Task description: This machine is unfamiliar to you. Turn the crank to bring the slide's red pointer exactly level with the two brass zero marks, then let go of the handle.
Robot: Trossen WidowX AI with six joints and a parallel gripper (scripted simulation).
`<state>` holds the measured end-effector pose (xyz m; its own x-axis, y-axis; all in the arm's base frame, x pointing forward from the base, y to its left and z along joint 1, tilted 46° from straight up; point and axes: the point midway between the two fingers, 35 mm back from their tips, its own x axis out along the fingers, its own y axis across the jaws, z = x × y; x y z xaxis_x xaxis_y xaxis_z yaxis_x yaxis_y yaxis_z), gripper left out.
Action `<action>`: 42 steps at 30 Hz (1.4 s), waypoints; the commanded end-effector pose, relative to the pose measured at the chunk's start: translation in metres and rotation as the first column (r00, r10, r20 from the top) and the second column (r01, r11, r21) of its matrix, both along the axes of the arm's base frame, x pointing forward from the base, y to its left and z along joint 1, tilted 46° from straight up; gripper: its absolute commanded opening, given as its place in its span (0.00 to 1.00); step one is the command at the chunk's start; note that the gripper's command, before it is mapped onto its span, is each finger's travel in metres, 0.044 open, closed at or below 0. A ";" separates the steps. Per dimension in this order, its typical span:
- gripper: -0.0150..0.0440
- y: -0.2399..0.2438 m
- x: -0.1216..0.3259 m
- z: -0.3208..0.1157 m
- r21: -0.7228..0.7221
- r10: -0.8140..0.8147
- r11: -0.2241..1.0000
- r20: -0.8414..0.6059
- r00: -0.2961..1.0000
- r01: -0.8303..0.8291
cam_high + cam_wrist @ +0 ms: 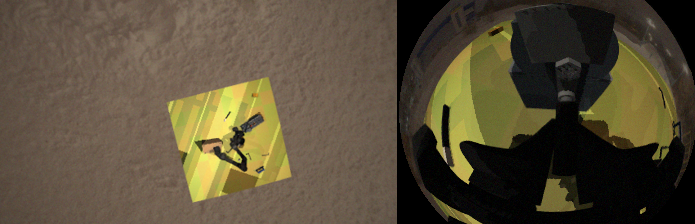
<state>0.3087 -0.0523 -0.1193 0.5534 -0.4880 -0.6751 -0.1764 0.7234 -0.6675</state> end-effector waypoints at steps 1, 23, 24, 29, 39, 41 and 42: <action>0.25 -0.005 0.001 0.005 -0.001 -0.001 1.000 0.000 1.000 0.001; 0.25 -0.008 0.007 0.026 -0.002 -0.001 1.000 0.000 1.000 0.001; 0.25 -0.007 0.007 0.028 -0.002 -0.001 1.000 0.000 1.000 0.001; 0.25 -0.005 0.009 0.033 -0.001 -0.001 1.000 0.000 1.000 0.001; 0.25 0.005 0.011 0.044 -0.001 -0.001 1.000 0.000 1.000 0.001; 0.25 0.008 0.012 0.045 -0.001 -0.001 1.000 0.000 1.000 0.001; 0.25 0.009 0.012 0.046 -0.001 -0.001 1.000 0.000 1.000 0.001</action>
